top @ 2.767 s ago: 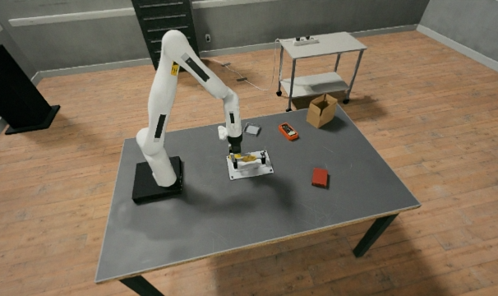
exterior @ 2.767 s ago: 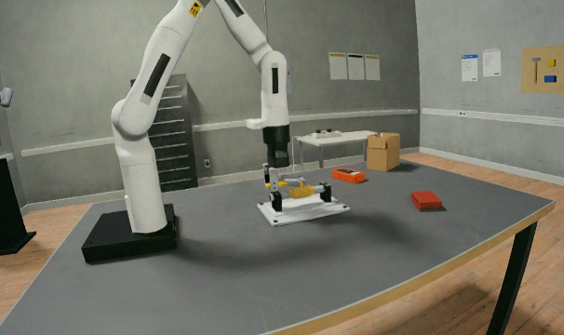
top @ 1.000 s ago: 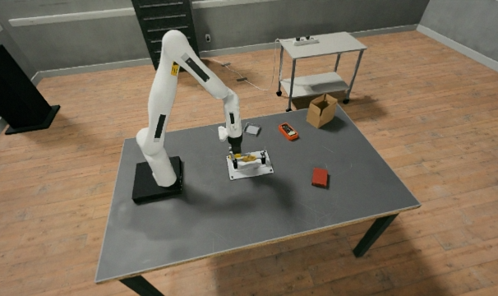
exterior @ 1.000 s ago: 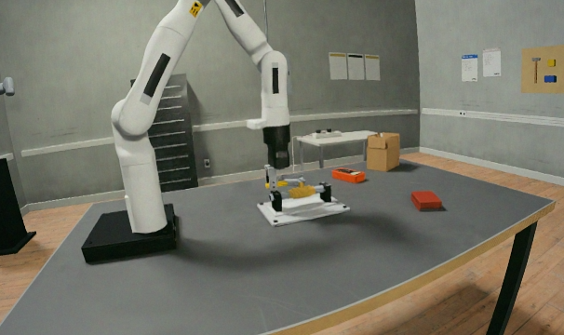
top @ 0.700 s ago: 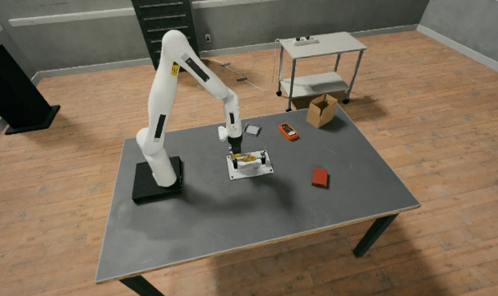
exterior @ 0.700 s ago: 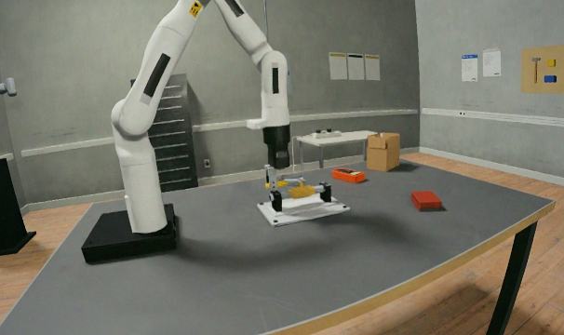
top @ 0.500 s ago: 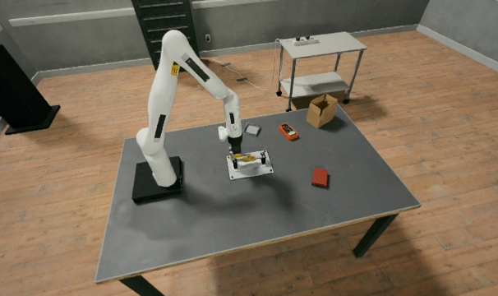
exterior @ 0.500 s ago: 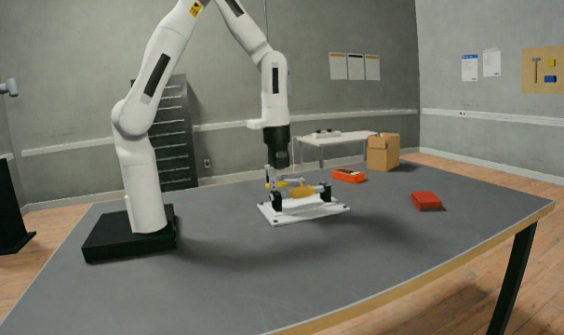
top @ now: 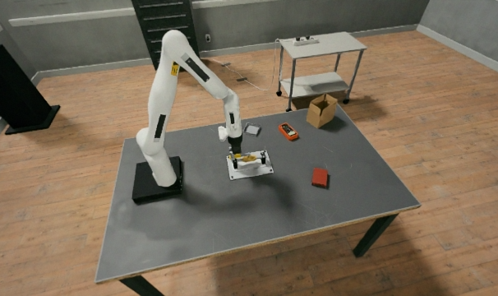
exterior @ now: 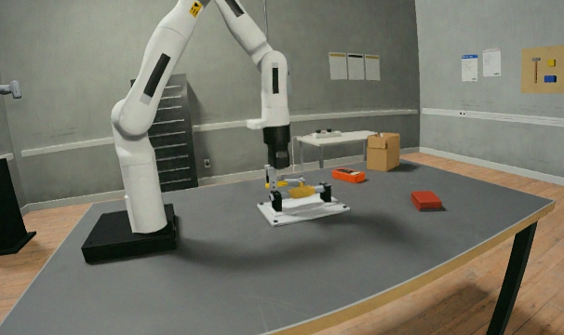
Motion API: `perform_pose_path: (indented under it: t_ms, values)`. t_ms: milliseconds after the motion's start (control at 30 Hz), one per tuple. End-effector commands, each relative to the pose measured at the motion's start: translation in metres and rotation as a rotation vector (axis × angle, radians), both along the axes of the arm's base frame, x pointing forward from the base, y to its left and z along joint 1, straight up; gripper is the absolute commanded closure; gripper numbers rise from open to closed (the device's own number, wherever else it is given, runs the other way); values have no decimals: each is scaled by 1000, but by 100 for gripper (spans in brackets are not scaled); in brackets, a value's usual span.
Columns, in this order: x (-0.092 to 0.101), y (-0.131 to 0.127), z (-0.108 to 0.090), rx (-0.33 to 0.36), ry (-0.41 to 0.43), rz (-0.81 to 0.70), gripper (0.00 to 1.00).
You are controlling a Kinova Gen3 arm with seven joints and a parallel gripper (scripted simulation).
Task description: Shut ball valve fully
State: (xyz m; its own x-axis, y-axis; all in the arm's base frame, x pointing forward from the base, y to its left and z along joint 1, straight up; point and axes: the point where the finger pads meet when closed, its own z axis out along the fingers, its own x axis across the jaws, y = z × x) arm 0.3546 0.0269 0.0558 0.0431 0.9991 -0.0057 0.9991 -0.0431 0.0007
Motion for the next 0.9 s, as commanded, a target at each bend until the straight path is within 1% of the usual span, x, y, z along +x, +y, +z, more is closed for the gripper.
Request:
perform_pose_path:
  t_ms: [0,500,667,867]
  values:
    - [-1,6,-1,8,1,8,100]
    - [-1,6,-1,8,1,5,100]
    - [-2,9,-1,7,6,-58,100]
    - [-1,12,-1,7,6,-89,100]
